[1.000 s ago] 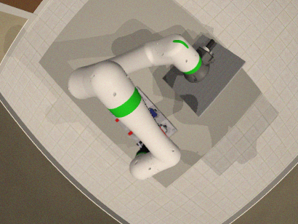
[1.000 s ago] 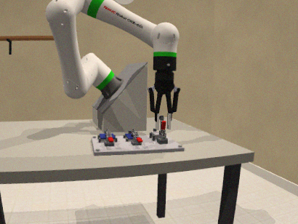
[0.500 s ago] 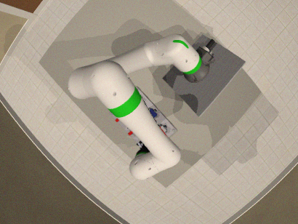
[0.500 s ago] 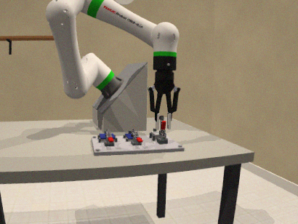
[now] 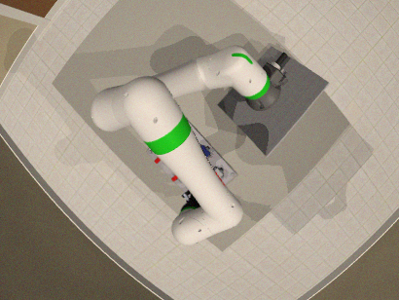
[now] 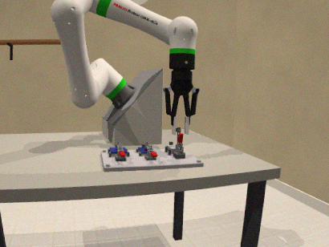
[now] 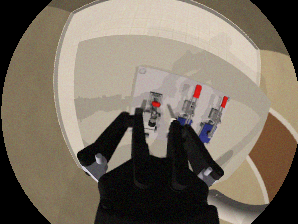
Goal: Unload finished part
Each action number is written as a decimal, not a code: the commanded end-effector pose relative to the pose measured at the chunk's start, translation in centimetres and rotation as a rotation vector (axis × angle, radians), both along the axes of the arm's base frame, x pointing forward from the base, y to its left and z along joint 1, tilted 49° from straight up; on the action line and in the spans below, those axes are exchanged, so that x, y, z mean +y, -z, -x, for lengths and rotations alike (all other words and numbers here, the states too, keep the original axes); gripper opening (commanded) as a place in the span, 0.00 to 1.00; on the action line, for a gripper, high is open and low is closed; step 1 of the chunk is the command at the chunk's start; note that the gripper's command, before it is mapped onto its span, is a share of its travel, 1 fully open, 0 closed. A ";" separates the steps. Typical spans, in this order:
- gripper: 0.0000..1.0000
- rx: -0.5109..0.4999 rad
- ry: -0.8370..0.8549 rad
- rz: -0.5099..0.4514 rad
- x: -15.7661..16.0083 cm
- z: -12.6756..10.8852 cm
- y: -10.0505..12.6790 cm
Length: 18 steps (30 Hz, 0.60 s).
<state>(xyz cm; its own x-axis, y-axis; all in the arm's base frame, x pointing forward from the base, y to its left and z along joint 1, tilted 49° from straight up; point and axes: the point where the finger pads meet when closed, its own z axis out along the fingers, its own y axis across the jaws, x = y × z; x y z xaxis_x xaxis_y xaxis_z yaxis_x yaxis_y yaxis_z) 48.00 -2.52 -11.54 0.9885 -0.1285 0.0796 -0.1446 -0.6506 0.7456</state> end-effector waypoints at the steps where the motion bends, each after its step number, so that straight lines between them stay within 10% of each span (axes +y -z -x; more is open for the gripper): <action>1: 0.28 0.000 0.000 0.000 0.6 -0.1 -0.5; 18: 0.28 0.000 0.000 0.000 1.4 -0.1 -1.3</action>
